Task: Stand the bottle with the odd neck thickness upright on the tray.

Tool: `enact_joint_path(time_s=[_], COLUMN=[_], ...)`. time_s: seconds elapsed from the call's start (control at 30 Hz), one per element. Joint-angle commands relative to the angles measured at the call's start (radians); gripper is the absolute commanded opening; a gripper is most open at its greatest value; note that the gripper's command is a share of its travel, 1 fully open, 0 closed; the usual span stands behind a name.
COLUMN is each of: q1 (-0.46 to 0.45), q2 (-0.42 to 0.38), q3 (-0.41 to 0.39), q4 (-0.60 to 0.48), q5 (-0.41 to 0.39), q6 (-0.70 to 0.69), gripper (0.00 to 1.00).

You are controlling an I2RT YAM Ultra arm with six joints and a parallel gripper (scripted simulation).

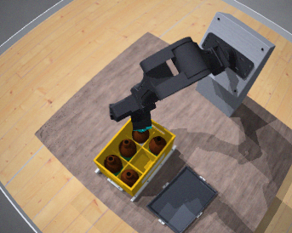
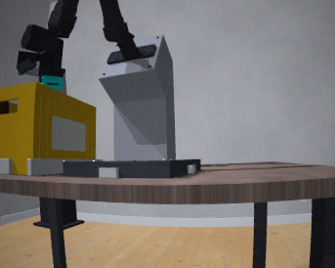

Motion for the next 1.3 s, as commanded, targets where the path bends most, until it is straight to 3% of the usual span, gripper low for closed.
enact_joint_path(time_s=[0.0, 1.27], q1=[-0.001, -0.004], q2=[0.009, -0.003], q3=[0.028, 0.036], q4=[0.019, 0.000], q5=[0.006, 0.004], q6=[0.007, 0.006], gripper=[0.61, 0.61])
